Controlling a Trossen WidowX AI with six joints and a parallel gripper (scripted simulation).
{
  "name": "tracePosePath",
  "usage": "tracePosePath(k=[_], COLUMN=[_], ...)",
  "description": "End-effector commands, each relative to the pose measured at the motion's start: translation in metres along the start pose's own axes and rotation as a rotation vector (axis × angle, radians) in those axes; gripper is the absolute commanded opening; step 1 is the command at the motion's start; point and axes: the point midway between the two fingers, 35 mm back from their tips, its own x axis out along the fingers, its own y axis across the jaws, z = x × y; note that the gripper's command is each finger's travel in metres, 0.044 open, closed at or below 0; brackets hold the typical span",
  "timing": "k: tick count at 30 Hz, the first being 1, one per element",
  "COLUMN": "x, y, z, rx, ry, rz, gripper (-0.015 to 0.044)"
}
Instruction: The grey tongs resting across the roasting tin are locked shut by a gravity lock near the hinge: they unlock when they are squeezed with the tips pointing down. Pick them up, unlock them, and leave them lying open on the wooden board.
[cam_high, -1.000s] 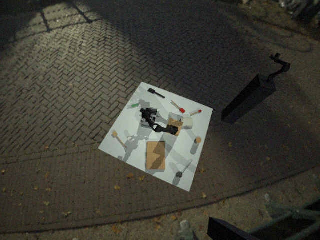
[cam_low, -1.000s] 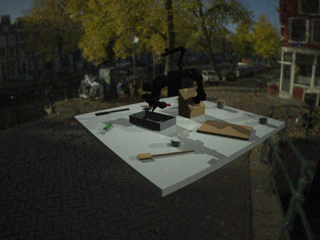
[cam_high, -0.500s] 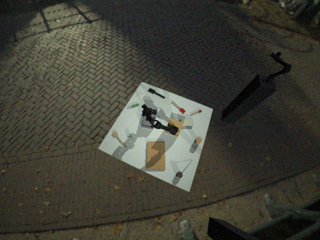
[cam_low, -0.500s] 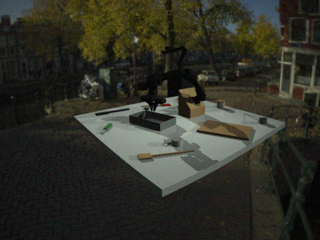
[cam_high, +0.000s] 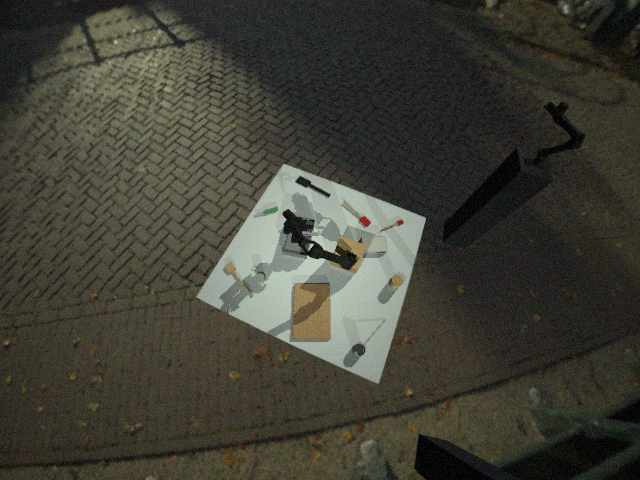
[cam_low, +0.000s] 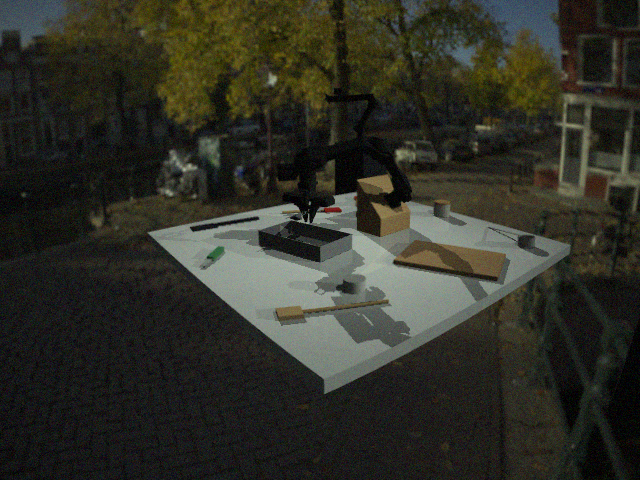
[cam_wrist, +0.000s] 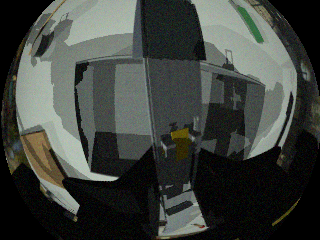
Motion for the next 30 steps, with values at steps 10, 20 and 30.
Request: tracePosePath(k=[10,20,30], x=[-0.006,-0.009,-0.012], y=[0.089,0.162,0.235], z=[0.031,0.040,0.034], rx=[-0.178,-0.319,-0.461], ry=[0.000,-0.003,-0.011], rz=[-0.011,-0.007,0.008], gripper=[-0.0150,-0.0150,-0.0150])
